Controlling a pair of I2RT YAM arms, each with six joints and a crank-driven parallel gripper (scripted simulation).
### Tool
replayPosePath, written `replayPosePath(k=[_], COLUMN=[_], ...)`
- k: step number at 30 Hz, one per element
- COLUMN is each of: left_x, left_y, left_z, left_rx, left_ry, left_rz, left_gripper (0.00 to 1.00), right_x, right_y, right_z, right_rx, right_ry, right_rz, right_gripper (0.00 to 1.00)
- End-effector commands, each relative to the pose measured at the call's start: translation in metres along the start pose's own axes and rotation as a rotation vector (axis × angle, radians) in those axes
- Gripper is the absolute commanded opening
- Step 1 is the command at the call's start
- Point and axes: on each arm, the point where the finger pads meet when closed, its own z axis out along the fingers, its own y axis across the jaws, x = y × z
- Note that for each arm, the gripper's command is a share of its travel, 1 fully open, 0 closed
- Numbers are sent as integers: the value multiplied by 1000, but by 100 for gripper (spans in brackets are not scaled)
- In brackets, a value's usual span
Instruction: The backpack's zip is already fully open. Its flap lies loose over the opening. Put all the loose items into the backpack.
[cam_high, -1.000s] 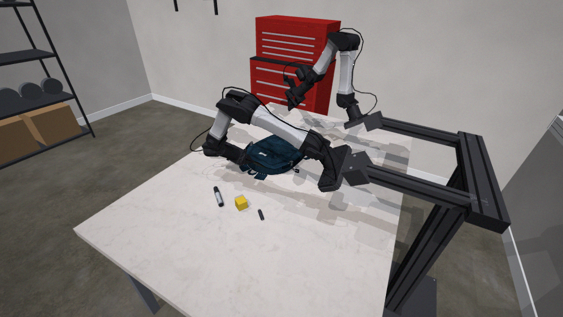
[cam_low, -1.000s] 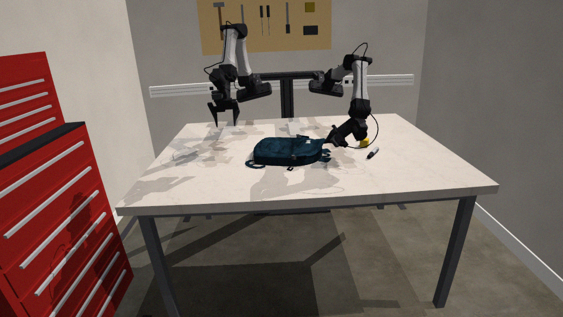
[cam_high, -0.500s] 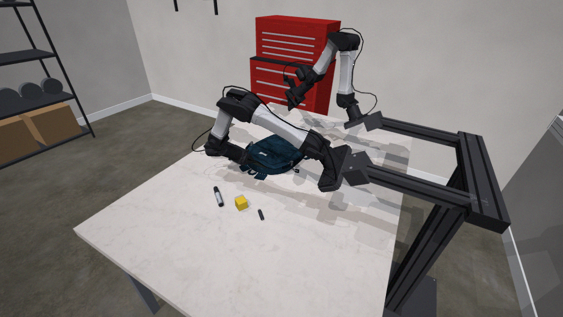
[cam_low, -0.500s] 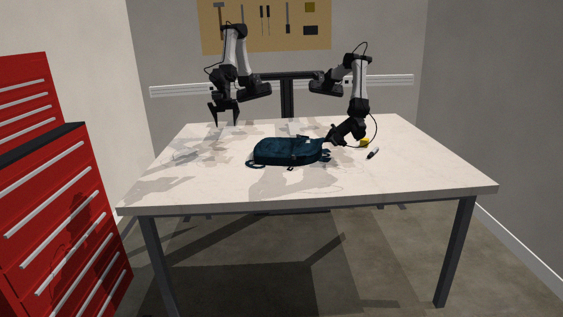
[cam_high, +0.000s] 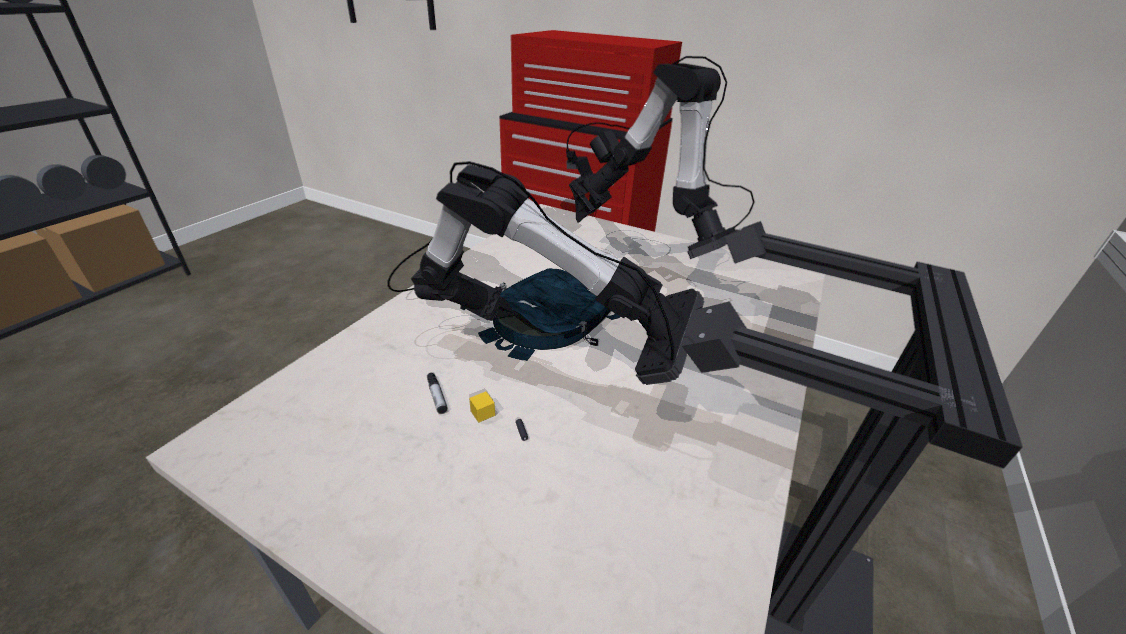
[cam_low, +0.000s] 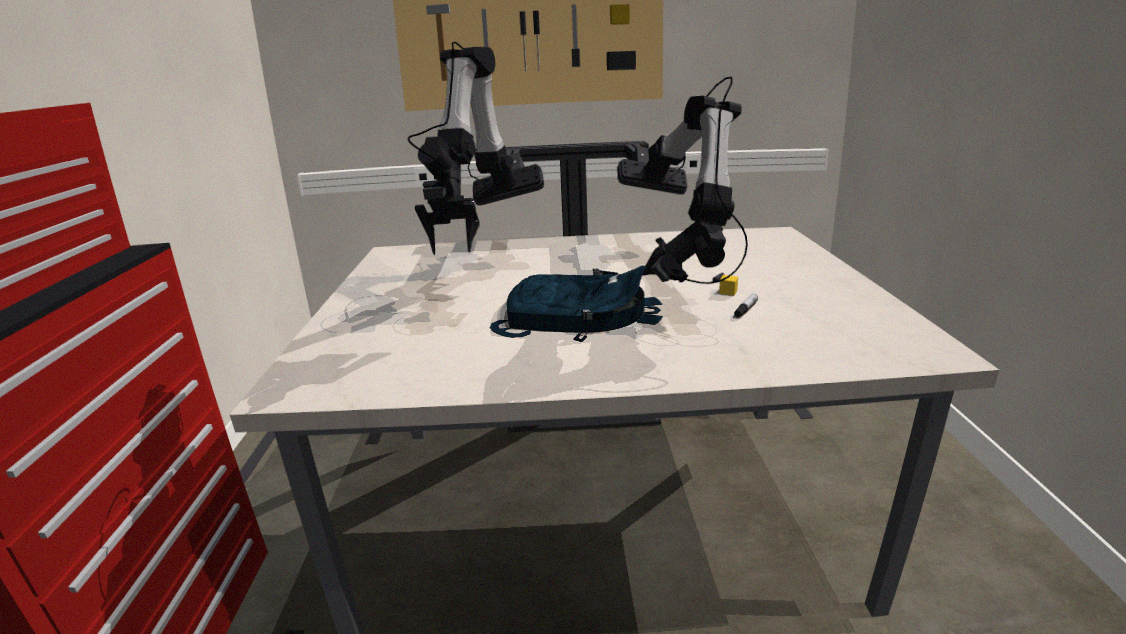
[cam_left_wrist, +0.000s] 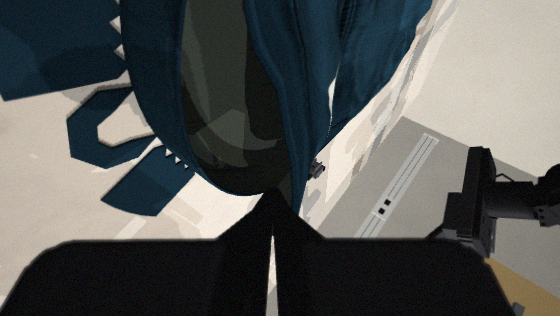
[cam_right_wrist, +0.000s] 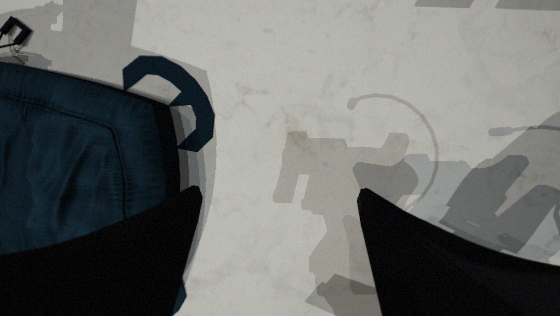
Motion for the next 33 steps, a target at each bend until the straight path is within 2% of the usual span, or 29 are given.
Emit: replayPosePath(k=[1,33], left_x=[-15,-11], left_y=[-24,-81], left_z=[-13,-3], left_rx=[-3,-1], left_ry=[-43,-50], left_rz=[38,40], left_gripper=[0,0], right_x=[-7,-7], right_y=[0,0], right_z=[-1,-1], right_rx=[0,0], right_ry=[-19,-19], right_rz=[-5,-5], right_gripper=[90,90])
